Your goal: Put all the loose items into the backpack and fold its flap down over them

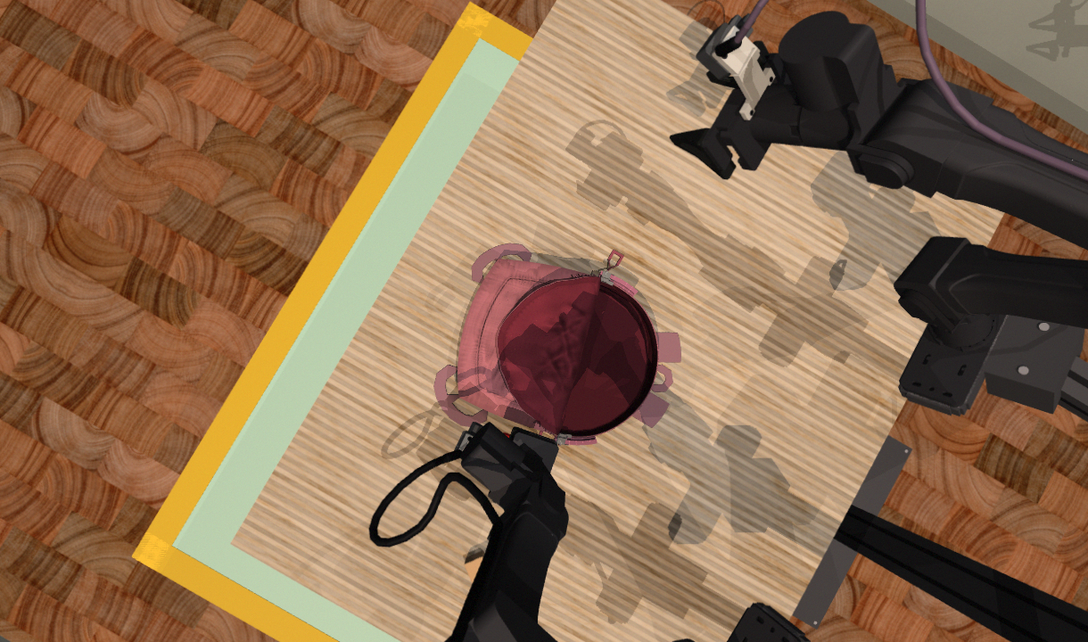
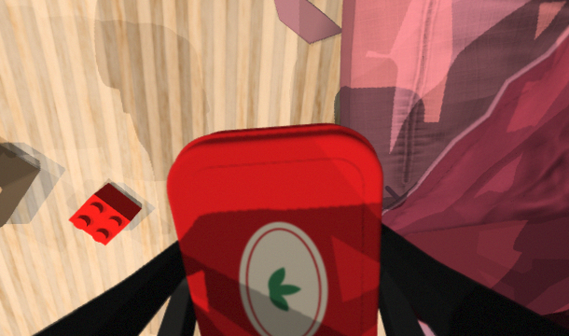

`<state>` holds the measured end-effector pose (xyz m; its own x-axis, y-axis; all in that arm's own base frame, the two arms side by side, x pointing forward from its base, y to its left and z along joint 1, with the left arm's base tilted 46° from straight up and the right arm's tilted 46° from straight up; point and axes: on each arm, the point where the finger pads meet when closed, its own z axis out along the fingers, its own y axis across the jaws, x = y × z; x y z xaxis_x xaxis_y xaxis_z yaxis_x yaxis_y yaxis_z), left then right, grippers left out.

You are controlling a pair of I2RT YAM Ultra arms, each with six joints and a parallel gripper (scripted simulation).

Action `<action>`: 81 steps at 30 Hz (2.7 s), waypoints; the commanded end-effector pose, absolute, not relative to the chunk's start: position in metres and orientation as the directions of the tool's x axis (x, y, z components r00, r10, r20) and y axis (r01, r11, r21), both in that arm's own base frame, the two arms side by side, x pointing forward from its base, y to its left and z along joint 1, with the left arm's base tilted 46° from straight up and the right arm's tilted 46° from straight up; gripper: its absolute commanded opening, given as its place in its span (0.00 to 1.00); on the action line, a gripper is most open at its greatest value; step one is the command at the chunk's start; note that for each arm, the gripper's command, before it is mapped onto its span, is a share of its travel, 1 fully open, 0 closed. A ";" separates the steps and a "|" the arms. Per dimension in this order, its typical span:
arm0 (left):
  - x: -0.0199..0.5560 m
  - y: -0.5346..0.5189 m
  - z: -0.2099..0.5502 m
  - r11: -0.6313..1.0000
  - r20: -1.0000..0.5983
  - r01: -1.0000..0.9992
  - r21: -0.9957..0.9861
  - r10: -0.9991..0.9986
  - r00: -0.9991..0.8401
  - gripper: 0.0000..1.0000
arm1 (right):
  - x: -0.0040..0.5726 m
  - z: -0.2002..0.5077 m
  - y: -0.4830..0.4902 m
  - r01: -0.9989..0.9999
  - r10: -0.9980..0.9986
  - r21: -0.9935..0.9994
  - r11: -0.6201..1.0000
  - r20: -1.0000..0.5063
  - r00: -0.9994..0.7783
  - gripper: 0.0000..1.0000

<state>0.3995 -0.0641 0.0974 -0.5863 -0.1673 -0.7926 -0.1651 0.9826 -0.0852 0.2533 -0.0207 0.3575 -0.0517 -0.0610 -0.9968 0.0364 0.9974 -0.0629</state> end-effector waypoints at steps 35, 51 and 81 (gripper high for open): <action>0.358 -0.302 0.038 0.357 -0.330 0.630 0.690 0.929 -0.166 0.58 | 0.250 0.382 -0.020 0.035 -0.073 -0.073 0.997 -0.997 0.000 0.90; 0.388 -0.299 0.017 0.381 -0.357 0.622 0.684 0.919 -0.171 0.58 | 0.250 0.382 -0.020 0.035 -0.073 -0.073 0.997 -0.997 0.000 0.90; 0.385 -0.298 0.004 0.347 -0.321 0.650 0.676 0.933 -0.164 0.58 | 0.250 0.382 -0.020 0.035 -0.073 -0.073 0.997 -0.997 0.000 0.90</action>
